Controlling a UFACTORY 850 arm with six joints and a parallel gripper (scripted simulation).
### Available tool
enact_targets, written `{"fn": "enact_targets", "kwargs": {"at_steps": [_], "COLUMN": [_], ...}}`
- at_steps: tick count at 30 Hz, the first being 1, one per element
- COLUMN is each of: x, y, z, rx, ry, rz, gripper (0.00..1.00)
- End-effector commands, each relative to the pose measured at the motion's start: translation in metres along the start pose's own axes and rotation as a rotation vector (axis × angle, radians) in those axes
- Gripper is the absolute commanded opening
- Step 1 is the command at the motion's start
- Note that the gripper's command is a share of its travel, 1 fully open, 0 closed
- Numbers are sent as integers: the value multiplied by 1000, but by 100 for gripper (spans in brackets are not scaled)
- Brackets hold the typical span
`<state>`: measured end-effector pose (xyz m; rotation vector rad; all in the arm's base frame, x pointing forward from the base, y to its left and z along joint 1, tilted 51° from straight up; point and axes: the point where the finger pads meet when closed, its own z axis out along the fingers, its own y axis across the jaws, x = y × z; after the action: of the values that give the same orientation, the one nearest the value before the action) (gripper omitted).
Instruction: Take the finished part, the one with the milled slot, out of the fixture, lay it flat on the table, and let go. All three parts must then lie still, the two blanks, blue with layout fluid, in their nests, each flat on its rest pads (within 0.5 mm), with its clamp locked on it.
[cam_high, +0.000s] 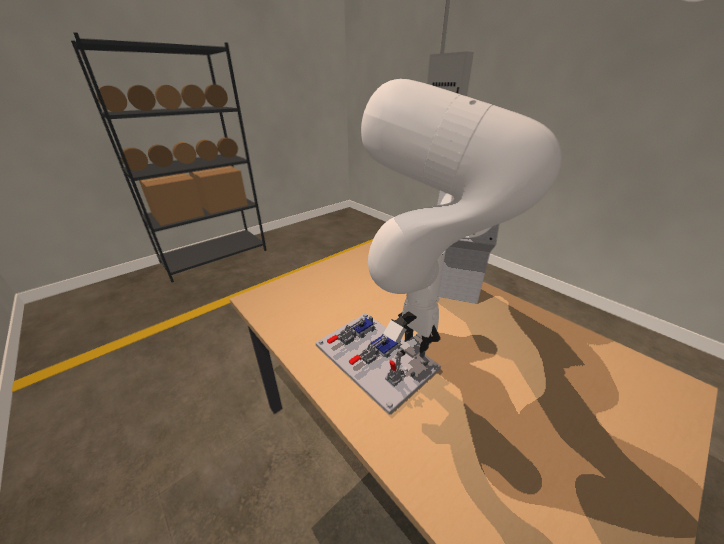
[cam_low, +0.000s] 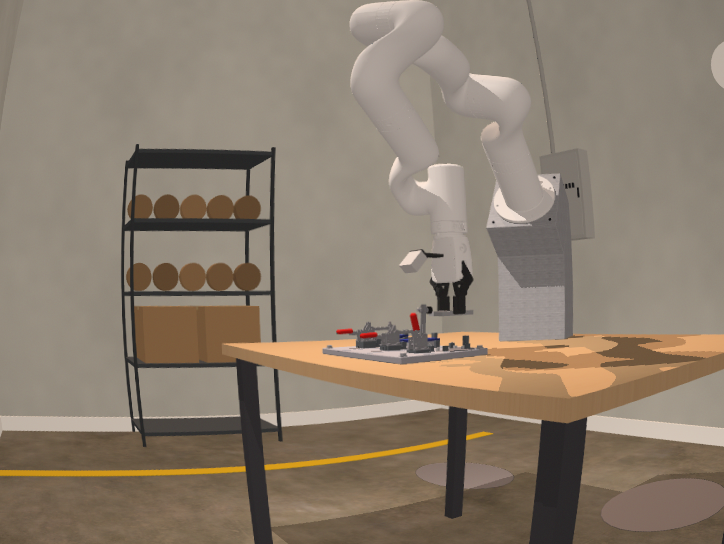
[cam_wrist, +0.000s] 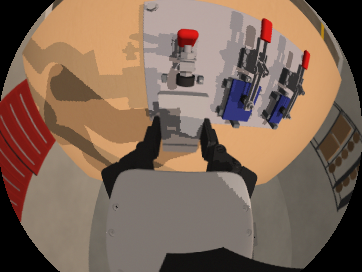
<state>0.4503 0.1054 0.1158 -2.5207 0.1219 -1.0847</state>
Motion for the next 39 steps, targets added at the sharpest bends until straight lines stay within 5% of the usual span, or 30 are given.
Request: {"fn": "enact_targets", "kwargs": {"at_steps": [1,39], "x": [0,0], "y": [0,-28], "z": [0,0], "rx": [0,0], "ry": [0,0], "rz": [0,0], "gripper": [0,0]}}
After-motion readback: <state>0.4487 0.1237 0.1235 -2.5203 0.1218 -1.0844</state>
